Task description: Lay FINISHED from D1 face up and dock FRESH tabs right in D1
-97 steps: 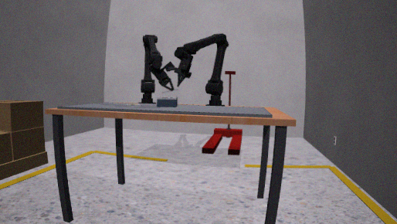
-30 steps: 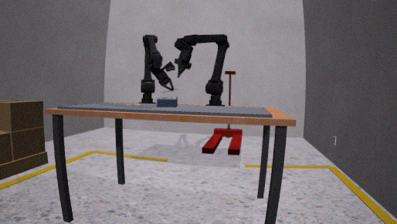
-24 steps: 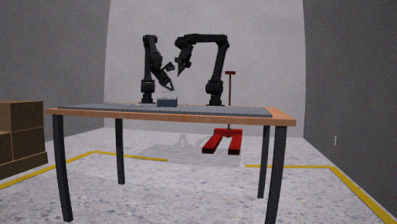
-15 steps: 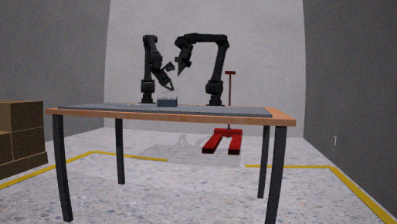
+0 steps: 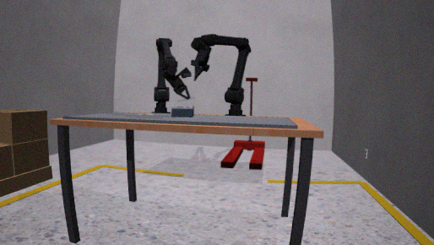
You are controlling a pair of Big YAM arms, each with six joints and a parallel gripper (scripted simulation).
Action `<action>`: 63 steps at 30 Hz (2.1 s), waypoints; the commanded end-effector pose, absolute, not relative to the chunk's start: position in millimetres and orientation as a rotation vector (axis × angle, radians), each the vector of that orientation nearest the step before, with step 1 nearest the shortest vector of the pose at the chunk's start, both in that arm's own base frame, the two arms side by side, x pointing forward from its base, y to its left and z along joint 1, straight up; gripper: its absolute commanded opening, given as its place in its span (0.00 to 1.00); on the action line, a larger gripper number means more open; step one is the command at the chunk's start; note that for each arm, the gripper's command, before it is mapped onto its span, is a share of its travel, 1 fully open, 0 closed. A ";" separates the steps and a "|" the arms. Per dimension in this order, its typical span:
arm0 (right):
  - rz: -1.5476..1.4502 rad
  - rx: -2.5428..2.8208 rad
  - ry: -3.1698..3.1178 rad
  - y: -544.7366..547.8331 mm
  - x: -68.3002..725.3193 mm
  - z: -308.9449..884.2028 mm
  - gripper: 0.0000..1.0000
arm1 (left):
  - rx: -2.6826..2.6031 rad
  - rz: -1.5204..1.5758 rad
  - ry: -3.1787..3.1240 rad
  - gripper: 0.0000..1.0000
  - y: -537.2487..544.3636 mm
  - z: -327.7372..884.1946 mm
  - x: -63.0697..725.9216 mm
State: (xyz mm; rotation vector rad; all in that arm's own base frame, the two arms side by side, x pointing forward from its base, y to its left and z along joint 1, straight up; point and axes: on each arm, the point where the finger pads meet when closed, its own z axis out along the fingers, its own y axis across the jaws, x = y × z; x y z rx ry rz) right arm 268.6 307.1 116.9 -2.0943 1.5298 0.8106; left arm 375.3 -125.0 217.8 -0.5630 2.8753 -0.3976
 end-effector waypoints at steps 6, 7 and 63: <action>0.799 -2.088 1.514 308.8 271.1 119.3 0.00 | -0.538 -0.440 2.800 0.00 -124.2 268.6 387.9; 0.799 -2.088 1.514 308.8 271.1 119.3 0.00 | -0.538 -0.440 2.800 0.00 -124.2 268.6 387.9; 0.799 -2.088 1.514 308.8 271.1 119.3 0.00 | -0.539 -0.441 2.798 0.00 -123.1 318.3 383.8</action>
